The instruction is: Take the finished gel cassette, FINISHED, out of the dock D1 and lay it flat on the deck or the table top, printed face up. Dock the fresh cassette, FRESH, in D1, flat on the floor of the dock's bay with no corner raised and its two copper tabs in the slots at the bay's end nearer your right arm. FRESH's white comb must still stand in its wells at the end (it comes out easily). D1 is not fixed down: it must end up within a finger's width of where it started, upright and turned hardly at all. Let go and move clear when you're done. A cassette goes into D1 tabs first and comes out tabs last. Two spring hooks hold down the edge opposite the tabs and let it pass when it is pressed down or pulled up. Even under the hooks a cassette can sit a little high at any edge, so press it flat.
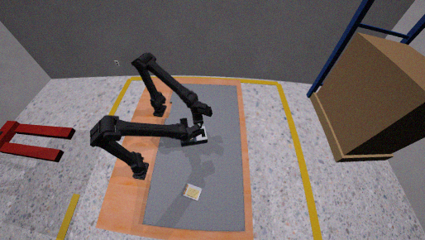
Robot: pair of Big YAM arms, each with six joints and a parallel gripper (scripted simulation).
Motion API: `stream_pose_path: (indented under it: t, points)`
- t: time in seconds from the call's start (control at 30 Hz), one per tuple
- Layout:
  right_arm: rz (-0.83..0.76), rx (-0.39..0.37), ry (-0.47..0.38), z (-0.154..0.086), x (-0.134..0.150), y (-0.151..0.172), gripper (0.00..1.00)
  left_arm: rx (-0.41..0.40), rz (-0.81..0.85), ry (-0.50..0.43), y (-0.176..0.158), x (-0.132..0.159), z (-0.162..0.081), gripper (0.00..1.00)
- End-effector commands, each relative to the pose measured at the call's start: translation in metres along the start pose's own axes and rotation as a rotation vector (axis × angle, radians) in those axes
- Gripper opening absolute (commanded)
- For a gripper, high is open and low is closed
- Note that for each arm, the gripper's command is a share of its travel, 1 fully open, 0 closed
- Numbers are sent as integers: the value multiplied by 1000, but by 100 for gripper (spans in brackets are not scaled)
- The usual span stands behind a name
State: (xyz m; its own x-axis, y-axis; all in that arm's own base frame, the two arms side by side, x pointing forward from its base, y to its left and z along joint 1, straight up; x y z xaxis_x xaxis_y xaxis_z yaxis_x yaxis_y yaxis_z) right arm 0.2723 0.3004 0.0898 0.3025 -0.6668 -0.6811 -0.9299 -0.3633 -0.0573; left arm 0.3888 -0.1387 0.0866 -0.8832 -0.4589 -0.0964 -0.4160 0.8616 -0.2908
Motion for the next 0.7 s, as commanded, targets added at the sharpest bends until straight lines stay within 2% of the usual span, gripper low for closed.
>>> stream_pose_path:
  t: [0.0, 0.67]
  points:
    - [10, -3, 1, 0, 7, -1, 0, -114, -18, 98, 42, 26, 48, 0]
    - [10, -4, 9, -2, 9, -1, 0, -114, -18, 98, 42, 26, 48, 0]
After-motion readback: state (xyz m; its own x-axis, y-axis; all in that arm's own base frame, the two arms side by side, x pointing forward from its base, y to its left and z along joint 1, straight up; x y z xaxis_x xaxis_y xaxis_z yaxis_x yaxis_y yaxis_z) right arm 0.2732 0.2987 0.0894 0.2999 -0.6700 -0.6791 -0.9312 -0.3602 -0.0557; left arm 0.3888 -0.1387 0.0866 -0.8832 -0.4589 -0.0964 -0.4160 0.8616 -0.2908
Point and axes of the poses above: on each arm, the point where the finger pads meet when closed, its own z axis out along the fingers, its own y axis across the jaws, x = y × z, the point moved 1 cm from there along -z, back along the fingers, and after that the axes turned 5 degrees about -z, right-handed, at the moved point
